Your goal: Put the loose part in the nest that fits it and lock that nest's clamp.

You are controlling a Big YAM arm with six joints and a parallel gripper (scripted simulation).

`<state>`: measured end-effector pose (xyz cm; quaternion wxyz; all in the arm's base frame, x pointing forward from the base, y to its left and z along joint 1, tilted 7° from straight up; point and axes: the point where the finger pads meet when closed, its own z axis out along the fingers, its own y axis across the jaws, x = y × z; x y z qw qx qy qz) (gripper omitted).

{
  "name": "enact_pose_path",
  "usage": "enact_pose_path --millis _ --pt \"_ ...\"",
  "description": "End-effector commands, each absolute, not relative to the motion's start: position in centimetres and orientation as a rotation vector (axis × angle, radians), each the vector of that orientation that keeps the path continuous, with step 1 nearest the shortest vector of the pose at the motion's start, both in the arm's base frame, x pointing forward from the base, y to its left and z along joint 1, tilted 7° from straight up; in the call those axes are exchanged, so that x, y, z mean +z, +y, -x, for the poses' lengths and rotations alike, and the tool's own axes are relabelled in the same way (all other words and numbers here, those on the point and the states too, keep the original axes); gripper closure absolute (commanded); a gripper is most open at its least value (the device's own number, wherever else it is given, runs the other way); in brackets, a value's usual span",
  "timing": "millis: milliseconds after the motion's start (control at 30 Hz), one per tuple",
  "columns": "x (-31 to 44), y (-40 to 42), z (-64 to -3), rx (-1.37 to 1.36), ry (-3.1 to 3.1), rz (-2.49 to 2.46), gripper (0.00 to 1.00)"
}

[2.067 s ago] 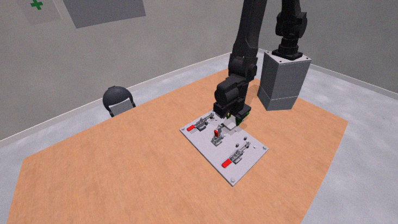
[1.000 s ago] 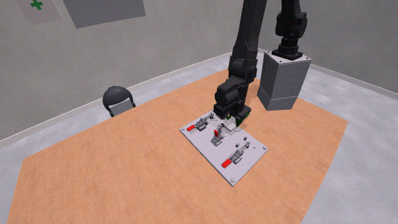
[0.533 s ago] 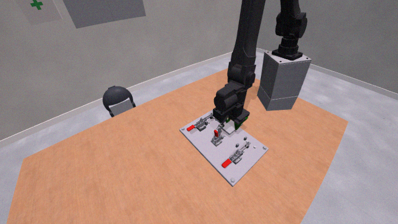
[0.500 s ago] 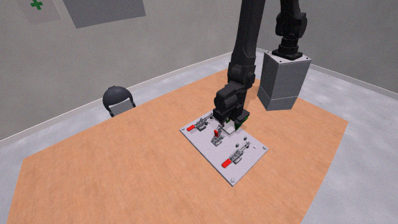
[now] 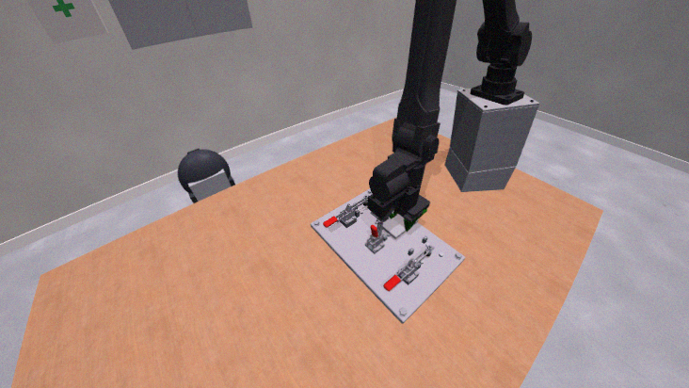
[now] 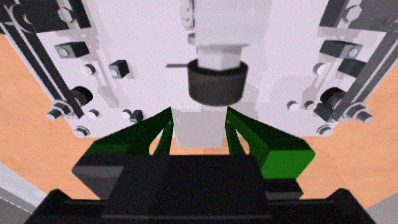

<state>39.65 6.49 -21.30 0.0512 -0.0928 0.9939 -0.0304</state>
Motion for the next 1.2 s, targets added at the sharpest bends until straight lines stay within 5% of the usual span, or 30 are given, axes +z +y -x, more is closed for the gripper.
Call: enact_pose_path --millis 0,1167 --pt "-21.84 6.1 -40.43 -0.089 3.016 0.283 1.0" --pt "-22.33 6.06 -40.2 -0.09 3.022 0.285 1.0"
